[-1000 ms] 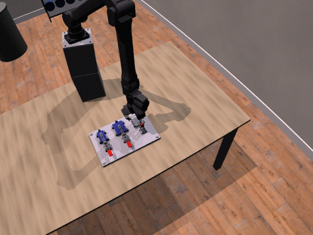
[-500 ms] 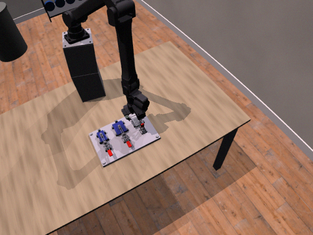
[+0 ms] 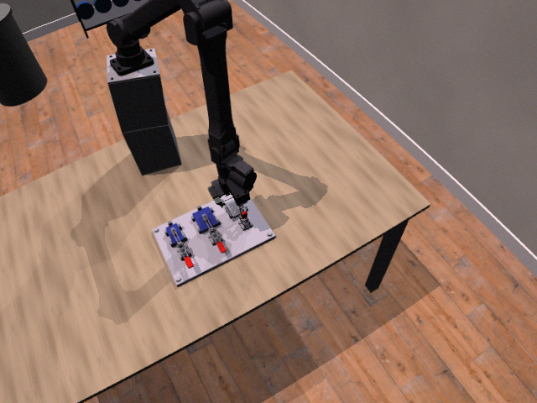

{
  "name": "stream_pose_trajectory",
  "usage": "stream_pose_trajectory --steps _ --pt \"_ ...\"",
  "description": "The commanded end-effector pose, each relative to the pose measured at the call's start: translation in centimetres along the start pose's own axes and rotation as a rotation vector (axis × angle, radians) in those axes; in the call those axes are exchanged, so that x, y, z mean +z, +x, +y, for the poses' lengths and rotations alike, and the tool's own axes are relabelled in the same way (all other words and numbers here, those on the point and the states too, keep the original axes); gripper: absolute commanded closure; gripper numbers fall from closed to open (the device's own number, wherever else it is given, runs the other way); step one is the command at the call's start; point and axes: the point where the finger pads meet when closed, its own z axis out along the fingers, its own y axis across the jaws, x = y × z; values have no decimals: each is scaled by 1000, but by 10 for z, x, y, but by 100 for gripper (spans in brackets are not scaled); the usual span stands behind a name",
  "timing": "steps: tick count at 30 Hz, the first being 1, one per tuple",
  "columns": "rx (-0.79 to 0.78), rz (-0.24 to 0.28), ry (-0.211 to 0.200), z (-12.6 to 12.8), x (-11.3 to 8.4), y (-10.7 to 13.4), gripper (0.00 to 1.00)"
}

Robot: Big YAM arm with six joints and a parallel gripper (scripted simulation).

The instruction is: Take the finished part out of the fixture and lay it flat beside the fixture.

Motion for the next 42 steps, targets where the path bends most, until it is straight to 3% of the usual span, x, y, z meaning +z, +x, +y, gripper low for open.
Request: stream_pose_trajectory --steps 1,19,26,42 --pt "-5 -21 -6 11 -9 -11 8" --pt "-5 -21 -6 11 -8 -11 8" --pt "-2 1 3 5 7 1 8" --pt "-2 -6 0 6 20 0 8"
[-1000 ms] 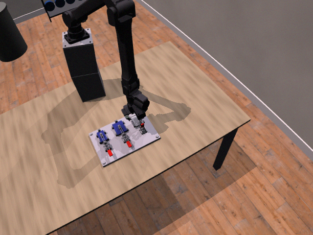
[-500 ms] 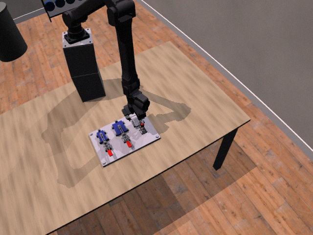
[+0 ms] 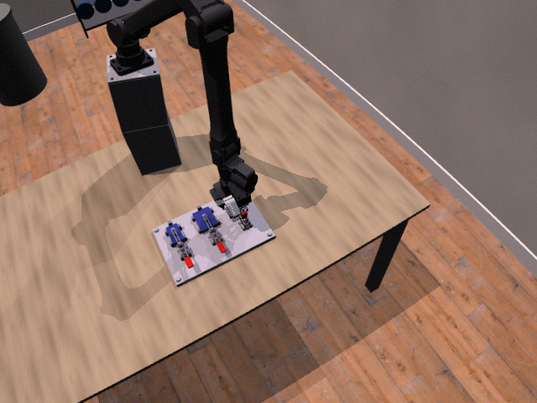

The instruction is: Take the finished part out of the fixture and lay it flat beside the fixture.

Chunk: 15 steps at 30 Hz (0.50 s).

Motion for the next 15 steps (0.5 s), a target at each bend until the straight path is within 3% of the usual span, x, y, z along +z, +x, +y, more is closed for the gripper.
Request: stream_pose_trajectory --steps 1,15 --pt "-2 3 4 3 13 5 8" --pt "-2 4 4 3 22 5 8"
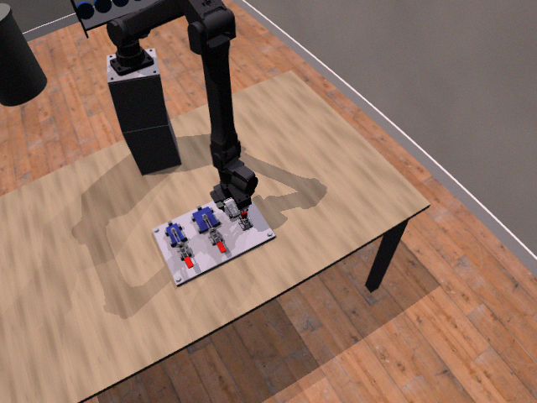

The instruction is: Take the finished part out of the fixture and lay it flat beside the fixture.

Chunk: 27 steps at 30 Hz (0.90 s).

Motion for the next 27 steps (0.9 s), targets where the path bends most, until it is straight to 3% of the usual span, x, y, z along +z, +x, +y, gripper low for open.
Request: stream_pose_trajectory --steps 1,27 --pt "-2 2 3 4 10 4 8" --pt "-1 9 6 1 14 9 8"
